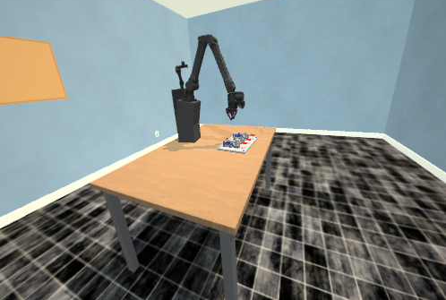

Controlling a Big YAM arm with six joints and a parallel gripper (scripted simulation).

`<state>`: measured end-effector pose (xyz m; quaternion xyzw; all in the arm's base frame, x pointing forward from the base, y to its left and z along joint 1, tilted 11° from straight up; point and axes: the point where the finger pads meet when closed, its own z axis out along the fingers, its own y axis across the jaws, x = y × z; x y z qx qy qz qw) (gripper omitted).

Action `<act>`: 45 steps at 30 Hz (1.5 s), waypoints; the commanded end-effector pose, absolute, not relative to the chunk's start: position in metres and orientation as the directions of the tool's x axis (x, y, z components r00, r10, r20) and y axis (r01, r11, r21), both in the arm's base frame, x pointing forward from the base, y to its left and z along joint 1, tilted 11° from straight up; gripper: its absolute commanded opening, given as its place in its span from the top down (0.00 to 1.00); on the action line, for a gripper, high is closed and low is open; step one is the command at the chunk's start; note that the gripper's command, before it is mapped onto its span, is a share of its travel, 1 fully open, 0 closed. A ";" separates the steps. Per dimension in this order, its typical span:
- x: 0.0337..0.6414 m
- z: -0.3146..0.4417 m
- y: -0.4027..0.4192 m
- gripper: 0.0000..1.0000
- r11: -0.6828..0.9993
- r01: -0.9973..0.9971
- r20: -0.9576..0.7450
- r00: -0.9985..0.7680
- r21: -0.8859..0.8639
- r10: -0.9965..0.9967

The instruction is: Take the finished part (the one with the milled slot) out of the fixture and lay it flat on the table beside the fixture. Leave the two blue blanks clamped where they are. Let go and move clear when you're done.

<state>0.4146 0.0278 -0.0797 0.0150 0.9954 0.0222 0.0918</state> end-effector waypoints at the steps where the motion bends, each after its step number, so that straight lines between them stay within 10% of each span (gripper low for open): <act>1: 0.408 -0.088 0.023 0.55 0.998 0.035 -0.162 -0.986 0.047 0.042; 45: 0.406 -0.084 0.023 0.55 0.998 0.036 -0.168 -0.985 0.047 0.044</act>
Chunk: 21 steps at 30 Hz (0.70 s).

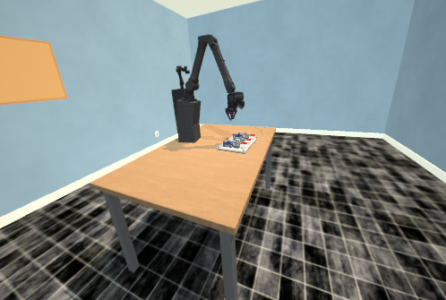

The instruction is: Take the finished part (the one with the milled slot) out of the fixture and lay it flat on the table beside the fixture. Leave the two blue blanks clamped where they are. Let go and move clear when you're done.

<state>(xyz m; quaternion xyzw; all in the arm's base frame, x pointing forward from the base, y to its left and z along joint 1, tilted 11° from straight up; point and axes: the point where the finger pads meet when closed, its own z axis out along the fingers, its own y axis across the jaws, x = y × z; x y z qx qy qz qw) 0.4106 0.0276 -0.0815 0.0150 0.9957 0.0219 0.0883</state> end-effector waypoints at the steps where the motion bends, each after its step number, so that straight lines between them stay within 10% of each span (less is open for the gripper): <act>1: 0.407 -0.083 0.023 0.55 0.998 0.036 -0.168 -0.985 0.047 0.044; 21: 0.412 -0.078 0.023 0.55 0.998 0.036 -0.182 -0.982 0.048 0.044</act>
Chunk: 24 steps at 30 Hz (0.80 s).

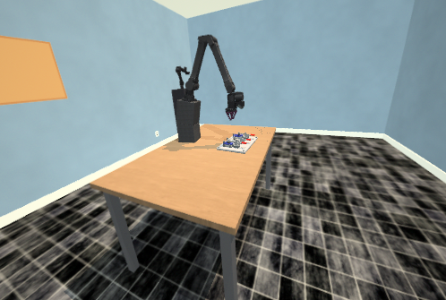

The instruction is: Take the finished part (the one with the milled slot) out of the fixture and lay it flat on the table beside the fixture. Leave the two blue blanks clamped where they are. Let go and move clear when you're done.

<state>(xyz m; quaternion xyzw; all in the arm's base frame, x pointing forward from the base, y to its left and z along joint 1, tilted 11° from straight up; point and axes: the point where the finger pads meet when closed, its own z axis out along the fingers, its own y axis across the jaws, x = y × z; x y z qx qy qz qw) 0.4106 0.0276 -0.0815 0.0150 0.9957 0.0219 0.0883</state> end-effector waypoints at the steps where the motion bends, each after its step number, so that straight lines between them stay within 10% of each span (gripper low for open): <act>1: 0.413 -0.078 0.023 0.55 0.998 0.036 -0.184 -0.982 0.048 0.044; 24: 0.424 -0.071 0.024 0.55 0.998 0.035 -0.205 -0.978 0.050 0.045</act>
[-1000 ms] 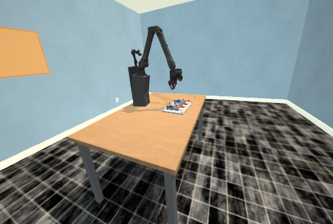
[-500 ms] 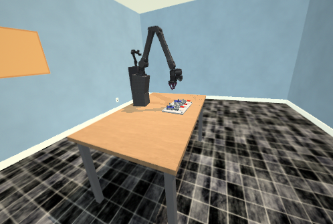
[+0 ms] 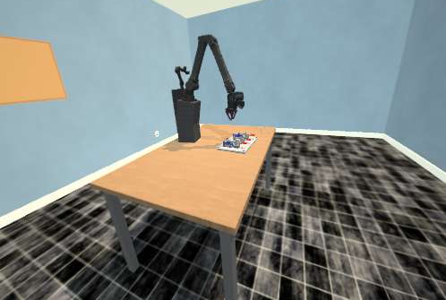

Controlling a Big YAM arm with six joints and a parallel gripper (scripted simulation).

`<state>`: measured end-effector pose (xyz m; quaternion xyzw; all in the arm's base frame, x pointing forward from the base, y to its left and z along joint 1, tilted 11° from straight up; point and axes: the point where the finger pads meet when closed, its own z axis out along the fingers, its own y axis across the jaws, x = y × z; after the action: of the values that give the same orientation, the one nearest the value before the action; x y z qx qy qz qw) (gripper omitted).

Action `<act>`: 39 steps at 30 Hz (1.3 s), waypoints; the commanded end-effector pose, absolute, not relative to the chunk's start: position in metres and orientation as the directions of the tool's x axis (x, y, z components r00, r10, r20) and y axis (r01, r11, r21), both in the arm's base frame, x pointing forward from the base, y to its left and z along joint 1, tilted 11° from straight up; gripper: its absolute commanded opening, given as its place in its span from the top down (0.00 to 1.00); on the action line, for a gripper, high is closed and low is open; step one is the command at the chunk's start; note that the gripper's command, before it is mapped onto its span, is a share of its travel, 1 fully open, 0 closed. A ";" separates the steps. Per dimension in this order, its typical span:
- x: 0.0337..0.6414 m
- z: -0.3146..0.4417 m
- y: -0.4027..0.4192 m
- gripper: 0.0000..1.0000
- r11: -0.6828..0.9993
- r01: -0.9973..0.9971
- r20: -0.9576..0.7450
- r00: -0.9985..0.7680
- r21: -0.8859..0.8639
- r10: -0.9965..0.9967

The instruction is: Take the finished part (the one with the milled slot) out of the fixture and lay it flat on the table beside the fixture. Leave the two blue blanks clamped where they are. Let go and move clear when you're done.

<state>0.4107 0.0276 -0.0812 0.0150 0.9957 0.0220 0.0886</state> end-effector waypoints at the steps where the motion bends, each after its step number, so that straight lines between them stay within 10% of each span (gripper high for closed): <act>1: 0.424 -0.071 0.024 0.55 0.998 0.035 -0.206 -0.978 0.050 0.045; 39: 0.431 -0.068 0.024 0.55 0.998 0.036 -0.216 -0.975 0.051 0.046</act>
<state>0.4108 0.0276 -0.0811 0.0150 0.9957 0.0220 0.0888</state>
